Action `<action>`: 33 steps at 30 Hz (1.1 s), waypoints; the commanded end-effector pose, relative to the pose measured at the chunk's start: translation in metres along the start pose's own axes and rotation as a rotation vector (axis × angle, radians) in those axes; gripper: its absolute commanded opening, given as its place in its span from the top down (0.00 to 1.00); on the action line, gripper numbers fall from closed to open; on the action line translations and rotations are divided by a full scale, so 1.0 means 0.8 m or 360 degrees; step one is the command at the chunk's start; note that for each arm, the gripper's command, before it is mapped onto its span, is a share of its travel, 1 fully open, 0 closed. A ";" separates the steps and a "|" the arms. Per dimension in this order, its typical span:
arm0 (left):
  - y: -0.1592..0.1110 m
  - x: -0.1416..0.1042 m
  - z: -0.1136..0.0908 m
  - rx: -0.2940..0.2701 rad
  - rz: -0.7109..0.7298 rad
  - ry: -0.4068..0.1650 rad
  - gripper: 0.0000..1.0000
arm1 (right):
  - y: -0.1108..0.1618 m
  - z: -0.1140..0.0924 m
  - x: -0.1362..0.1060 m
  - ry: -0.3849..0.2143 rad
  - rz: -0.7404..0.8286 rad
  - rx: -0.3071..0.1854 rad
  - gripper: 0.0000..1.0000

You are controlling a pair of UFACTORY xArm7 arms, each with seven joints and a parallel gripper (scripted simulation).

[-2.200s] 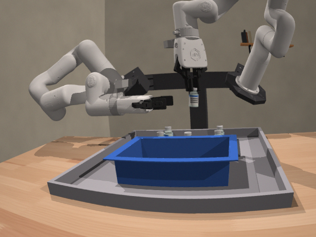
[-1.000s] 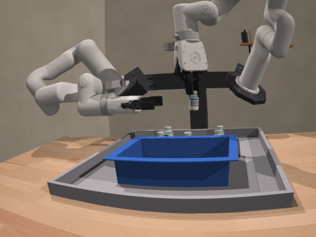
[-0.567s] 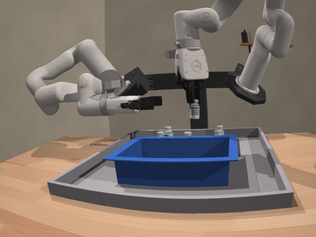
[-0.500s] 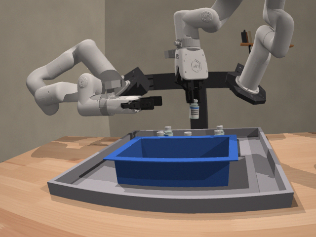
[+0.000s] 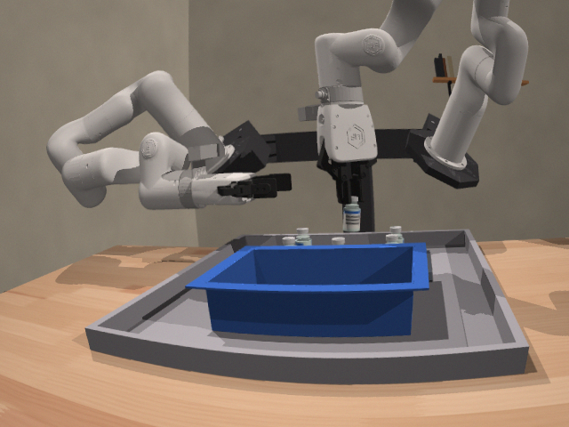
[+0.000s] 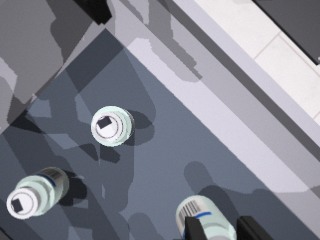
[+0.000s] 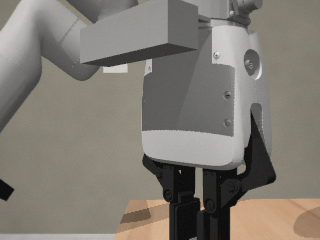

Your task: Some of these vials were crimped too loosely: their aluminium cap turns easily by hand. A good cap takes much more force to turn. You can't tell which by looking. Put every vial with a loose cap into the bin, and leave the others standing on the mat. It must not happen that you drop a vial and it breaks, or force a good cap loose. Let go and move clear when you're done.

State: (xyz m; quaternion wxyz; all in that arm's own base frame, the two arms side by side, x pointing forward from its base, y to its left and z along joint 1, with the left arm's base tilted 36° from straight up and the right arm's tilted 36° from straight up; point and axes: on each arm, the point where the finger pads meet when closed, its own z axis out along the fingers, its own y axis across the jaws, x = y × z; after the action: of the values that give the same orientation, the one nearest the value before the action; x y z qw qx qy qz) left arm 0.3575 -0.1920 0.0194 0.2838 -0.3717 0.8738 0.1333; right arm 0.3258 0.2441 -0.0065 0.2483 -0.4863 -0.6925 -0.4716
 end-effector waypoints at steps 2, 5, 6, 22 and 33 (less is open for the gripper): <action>-0.003 0.001 0.007 0.0010 0.0002 0.0003 0.77 | 0.000 0.001 0.003 0.0005 -0.0004 0.0002 0.00; -0.003 0.001 0.017 0.0010 0.0002 0.0003 0.77 | 0.000 0.001 0.003 0.0005 -0.0004 0.0002 0.00; -0.003 0.001 0.020 0.0010 0.0002 0.0003 0.77 | 0.000 0.001 0.003 0.0005 -0.0004 0.0002 0.00; -0.004 0.001 0.046 0.0008 0.0002 0.0003 0.77 | 0.000 0.000 0.003 0.0005 -0.0004 0.0002 0.00; -0.004 0.001 0.055 0.0007 0.0002 0.0003 0.77 | 0.000 0.000 0.003 0.0005 -0.0004 0.0002 0.00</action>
State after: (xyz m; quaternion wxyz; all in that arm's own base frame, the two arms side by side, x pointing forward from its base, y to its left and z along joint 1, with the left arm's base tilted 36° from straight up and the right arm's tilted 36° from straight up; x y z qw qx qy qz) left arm 0.3780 -0.1706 -0.0199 0.2834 -0.3716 0.8738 0.1343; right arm 0.3261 0.2436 -0.0061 0.2482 -0.4863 -0.6925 -0.4716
